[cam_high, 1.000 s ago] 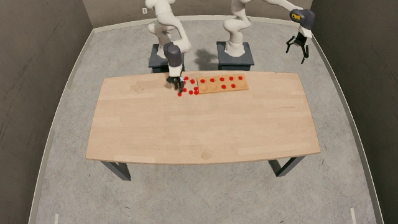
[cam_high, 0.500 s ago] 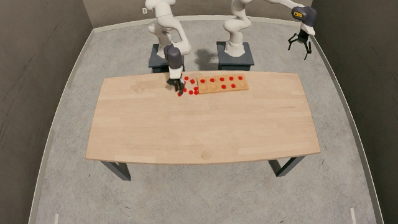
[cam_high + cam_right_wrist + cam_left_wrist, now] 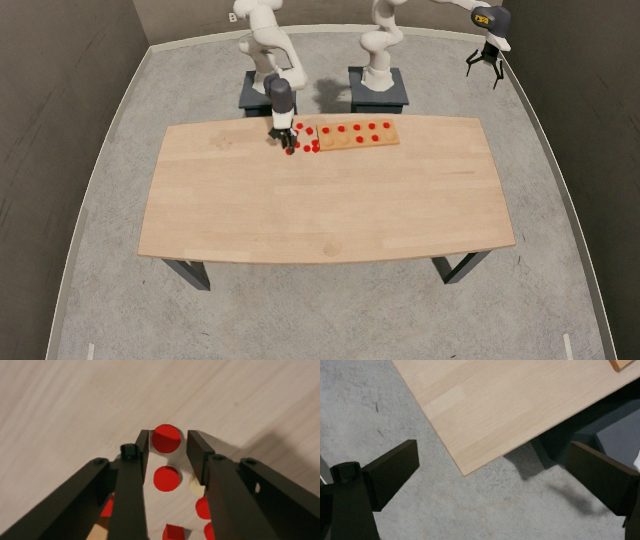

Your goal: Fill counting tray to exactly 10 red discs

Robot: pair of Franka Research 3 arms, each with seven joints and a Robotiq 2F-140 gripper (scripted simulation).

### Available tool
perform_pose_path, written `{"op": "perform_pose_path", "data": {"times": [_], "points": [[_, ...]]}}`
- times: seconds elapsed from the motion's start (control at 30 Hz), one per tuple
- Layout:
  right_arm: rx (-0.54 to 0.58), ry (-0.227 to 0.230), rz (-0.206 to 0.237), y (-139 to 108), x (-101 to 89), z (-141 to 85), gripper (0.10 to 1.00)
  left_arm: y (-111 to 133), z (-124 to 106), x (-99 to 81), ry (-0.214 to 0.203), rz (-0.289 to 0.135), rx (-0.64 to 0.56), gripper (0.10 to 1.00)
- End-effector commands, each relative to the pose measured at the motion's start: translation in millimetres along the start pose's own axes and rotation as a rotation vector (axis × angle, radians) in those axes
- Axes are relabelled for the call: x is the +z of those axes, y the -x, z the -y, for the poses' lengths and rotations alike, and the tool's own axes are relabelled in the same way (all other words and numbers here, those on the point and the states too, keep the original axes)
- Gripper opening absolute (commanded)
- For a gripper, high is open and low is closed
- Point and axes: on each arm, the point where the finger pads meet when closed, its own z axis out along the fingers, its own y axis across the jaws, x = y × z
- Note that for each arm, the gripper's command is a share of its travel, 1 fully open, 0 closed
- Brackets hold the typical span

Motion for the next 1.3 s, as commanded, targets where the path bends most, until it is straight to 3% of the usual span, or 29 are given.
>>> {"op": "perform_pose_path", "data": {"times": [0.0,1.27], "points": [[0.006,-0.005,-0.005,-1,2.2,2,0.351,14,0,-3.3,0.003,0.012,-0.099,1.0],[0.006,-0.005,-0.004,-1,6.9,1,0.351,132,-5,-44.3,-0.036,0.068,-0.552,1.0]]}}
